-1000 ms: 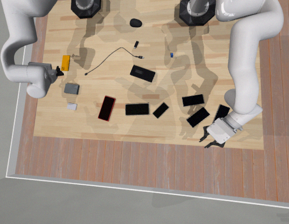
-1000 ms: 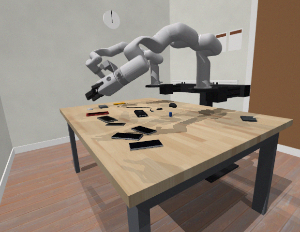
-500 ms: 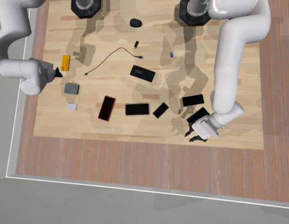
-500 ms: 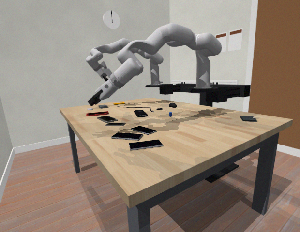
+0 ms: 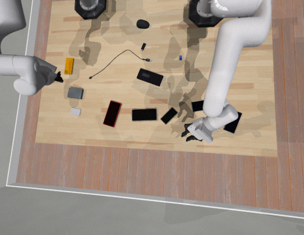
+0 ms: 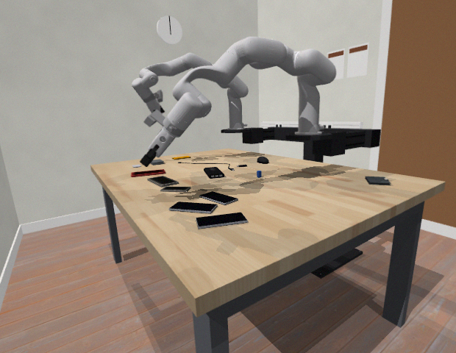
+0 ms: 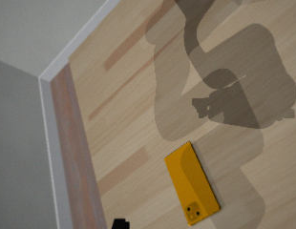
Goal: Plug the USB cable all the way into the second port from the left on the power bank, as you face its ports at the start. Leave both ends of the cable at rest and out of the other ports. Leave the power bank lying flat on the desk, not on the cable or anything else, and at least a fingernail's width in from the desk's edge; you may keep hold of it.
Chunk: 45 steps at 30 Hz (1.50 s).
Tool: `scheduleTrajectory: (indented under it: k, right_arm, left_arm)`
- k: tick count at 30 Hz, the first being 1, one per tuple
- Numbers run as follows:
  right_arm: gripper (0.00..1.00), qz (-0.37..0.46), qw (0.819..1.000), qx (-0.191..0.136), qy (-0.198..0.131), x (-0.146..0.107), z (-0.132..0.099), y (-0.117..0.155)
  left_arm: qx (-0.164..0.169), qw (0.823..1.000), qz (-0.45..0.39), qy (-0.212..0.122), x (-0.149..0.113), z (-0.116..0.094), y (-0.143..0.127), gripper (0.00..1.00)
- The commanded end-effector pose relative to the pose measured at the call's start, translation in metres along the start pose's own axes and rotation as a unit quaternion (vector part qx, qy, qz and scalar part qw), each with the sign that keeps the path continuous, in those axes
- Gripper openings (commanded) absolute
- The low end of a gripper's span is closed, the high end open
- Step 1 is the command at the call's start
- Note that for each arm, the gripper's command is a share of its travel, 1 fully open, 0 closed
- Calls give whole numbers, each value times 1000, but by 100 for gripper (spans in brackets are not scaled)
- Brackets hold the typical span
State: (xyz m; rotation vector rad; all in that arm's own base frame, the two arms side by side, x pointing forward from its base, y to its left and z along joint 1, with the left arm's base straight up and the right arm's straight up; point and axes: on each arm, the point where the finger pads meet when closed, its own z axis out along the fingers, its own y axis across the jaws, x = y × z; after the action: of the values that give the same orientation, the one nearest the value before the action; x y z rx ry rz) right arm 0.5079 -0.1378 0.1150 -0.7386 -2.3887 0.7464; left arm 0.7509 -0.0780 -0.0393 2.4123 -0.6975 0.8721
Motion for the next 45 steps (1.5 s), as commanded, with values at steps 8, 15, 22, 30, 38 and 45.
scheduleTrajectory:
  k: [8, 15, 22, 30, 38, 45]
  right_arm:
    - [100, 75, 997, -23, -14, 9, -14, -4]
    - [100, 128, 991, -39, -19, 16, -21, -5]
    - [100, 169, 984, -53, -22, 22, -28, -7]
    - [100, 241, 967, -77, -24, 32, -37, -8]
    - [100, 279, 956, -91, -24, 39, -43, -10]
    - [100, 343, 933, -112, -20, 49, -49, -11]
  left_arm:
    - [-5, 996, -80, -48, -11, 22, 40, 35]
    - [-2, 987, -136, -80, -23, 35, 67, 35]
    - [1, 979, -173, -105, -32, 47, 92, 35]
    - [20, 959, -245, -144, -49, 60, 127, 35]
    - [30, 947, -274, -163, -59, 68, 150, 35]
    - [57, 921, -334, -190, -76, 75, 181, 35]
